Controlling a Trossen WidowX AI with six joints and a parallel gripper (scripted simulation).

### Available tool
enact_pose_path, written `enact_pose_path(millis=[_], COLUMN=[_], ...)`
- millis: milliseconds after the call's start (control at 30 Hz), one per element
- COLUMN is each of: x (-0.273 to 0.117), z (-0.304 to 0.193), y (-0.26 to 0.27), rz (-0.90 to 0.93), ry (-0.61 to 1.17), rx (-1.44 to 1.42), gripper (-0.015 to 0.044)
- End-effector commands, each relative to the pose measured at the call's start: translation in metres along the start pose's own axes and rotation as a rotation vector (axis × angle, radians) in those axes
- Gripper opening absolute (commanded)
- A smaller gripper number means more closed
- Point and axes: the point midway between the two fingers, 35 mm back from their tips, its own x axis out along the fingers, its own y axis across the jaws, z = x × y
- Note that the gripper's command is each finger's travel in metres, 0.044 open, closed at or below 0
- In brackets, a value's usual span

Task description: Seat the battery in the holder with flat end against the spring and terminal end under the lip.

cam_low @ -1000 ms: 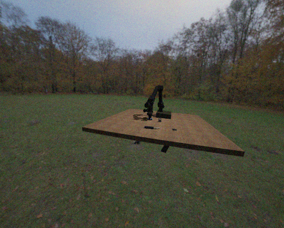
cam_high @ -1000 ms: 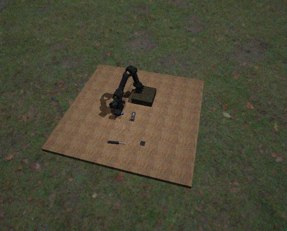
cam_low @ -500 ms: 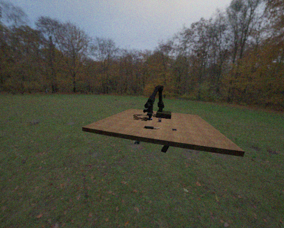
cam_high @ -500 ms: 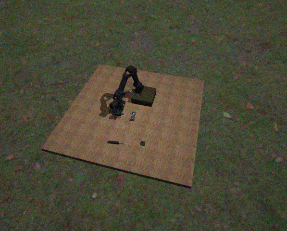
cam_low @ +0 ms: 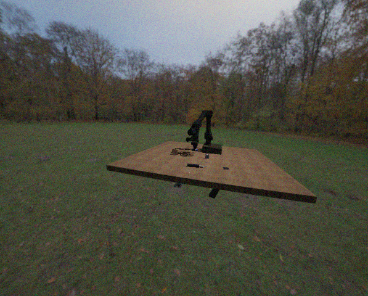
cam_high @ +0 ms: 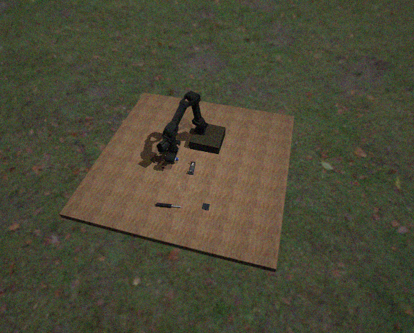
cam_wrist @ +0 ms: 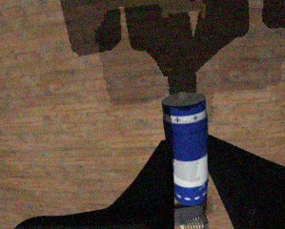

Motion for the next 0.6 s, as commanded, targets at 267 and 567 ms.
enact_pose_path(millis=[267,567], x=[-0.014,-0.025], z=[-0.053,-0.101], y=[0.019,0.026], rz=[0.004,0.009], ry=[0.002,0.001], rx=[-0.669,-1.27], gripper=[0.0069,0.0069])
